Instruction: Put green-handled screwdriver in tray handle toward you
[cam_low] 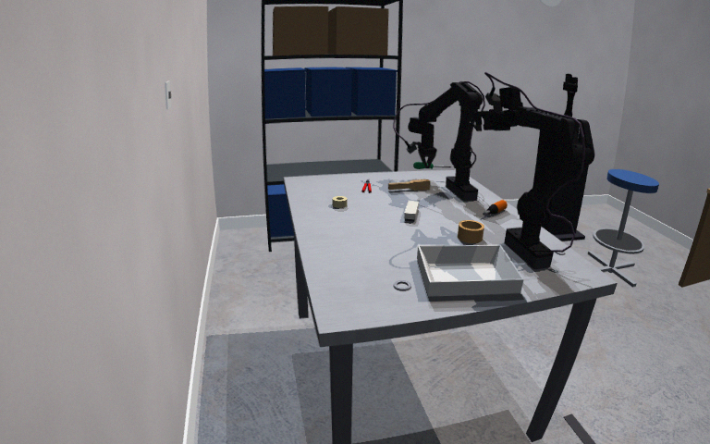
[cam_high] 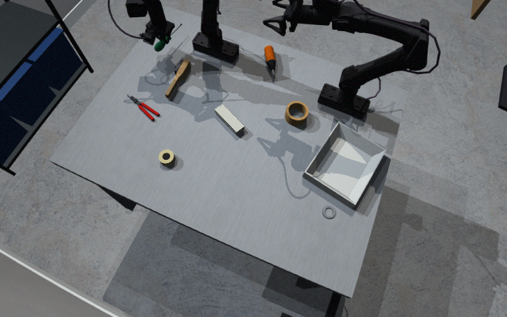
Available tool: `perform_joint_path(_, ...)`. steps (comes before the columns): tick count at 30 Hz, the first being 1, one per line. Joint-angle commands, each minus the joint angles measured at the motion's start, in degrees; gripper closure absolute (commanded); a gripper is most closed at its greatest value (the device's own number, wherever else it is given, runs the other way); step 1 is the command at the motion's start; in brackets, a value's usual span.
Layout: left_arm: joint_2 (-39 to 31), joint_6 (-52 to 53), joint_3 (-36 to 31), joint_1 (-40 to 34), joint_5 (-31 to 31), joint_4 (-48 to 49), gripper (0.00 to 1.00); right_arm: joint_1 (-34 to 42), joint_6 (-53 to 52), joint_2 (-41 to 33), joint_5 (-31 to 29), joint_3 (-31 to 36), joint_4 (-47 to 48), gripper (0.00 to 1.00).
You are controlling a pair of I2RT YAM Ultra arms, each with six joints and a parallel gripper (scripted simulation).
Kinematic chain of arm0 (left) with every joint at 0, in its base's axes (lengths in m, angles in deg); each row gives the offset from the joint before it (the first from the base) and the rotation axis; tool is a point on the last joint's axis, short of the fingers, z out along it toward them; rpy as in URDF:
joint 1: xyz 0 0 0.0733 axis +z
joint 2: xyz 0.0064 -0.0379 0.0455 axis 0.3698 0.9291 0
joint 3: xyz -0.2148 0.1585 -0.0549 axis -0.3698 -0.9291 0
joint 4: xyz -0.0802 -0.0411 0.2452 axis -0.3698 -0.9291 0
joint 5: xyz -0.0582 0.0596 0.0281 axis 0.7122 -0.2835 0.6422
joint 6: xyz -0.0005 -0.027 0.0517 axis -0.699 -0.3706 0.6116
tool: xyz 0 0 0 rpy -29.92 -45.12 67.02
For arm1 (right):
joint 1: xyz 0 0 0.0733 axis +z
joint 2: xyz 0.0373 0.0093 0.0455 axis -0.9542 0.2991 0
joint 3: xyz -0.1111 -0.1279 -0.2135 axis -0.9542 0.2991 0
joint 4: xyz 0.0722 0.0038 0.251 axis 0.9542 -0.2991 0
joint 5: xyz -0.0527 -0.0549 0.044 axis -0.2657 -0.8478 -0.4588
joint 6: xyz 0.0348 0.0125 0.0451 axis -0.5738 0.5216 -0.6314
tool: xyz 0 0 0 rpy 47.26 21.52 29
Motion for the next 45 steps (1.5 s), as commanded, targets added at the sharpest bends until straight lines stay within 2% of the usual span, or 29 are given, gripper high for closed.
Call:
perform_joint_path(1, -7.33, -0.65, 3.18, 1.22, -0.47, -12.05, 0.00, 3.33, -1.08, -1.64, -0.32, -1.86, 1.02, 0.83)
perform_joint_path(2, -7.33, -0.65, 3.18, 1.22, -0.47, -12.05, 0.00, 3.33, -1.08, -1.64, -0.32, -1.86, 1.02, 0.83)
perform_joint_path(3, -11.89, -0.48, 5.26, 1.82, -0.46, -18.87, 0.00, 5.43, -1.57, -1.63, -0.66, -2.05, 1.23, 0.83)
perform_joint_path(11, -34.53, -1.28, 12.18, 0.27, -3.28, -45.44, 0.00, 26.82, -5.36, -2.74, -2.68, -3.79, 3.17, 0.83)
perform_joint_path(15, -41.89, -0.61, 16.75, 6.42, 2.11, -56.46, 0.00, 38.50, -7.57, -2.95, -4.09, -5.42, 4.48, 0.83)
perform_joint_path(17, -44.37, -0.17, 18.78, 8.65, 2.43, -60.81, 0.00, 44.11, -7.11, -3.07, -3.71, -6.19, 5.61, 0.83)
perform_joint_path(19, -44.37, -0.17, 18.78, 8.65, 2.43, -60.81, 0.00, 44.11, -7.11, -3.07, -3.71, -6.19, 5.61, 0.83)
perform_joint_path(21, -46.49, 0.35, 20.76, 9.04, 1.04, -65.16, 0.00, 49.95, -7.26, -2.48, -4.07, -7.20, 6.99, 0.83)
perform_joint_path(27, -50.35, 0.47, 21.55, 9.61, 0.93, -67.78, 0.00, 66.09, -6.51, -3.52, -3.45, -8.61, 10.38, 0.83)
perform_joint_path(34, -50.82, 0.37, 21.97, 9.57, 0.81, -68.18, 0.00, 85.18, -3.46, -3.17, -3.85, -7.95, 7.51, 0.83)
perform_joint_path(36, -50.82, 0.37, 21.97, 9.57, 0.81, -68.18, 0.00, 85.18, -3.46, -3.17, -3.85, -7.95, 7.51, 0.83)
perform_joint_path(45, -50.86, 0.37, 21.99, 9.57, 0.80, -68.20, 0.00, 108.01, -0.81, -3.16, -4.03, -5.99, 4.48, 0.83)
